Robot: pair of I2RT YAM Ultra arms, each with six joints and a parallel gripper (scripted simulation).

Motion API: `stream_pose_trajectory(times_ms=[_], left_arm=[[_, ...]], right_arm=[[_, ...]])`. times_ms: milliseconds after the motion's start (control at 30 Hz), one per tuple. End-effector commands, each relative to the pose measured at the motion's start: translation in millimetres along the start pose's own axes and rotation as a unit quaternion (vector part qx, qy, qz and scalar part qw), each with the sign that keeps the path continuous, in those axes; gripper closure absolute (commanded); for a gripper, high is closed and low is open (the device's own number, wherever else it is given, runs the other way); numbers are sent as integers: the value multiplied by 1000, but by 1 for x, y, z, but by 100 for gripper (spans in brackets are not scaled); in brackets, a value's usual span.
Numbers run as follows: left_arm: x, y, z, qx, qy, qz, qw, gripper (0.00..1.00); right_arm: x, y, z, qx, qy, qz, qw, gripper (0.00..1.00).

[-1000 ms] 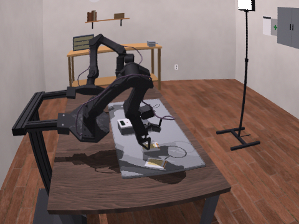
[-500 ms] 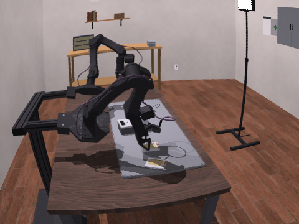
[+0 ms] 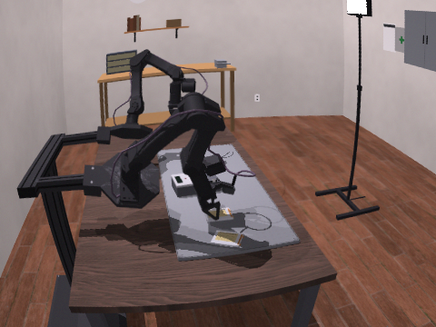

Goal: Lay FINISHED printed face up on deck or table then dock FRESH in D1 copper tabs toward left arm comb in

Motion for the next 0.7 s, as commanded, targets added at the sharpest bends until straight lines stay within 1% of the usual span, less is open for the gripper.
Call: stream_pose_trajectory(times_ms=[0, 667], left_arm=[[-9, -4, 3, -13, 11, -12, 1000, 0], [-9, -4, 3, -13, 11, -12, 1000, 0]], right_arm=[[7, -9, 2, 2, -2, -18, 1000, 2], [11, -8, 2, 2, -2, -19, 1000, 2]])
Point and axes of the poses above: on each arm, the point where the finger pads meet when closed, its own x axis out along the fingers, its own z axis across the jaws, y = z × x, the point moved 9 cm from there along -x, back along the fingers, and after that the axes turned 5 degrees about -x, right-handed, at the moved point
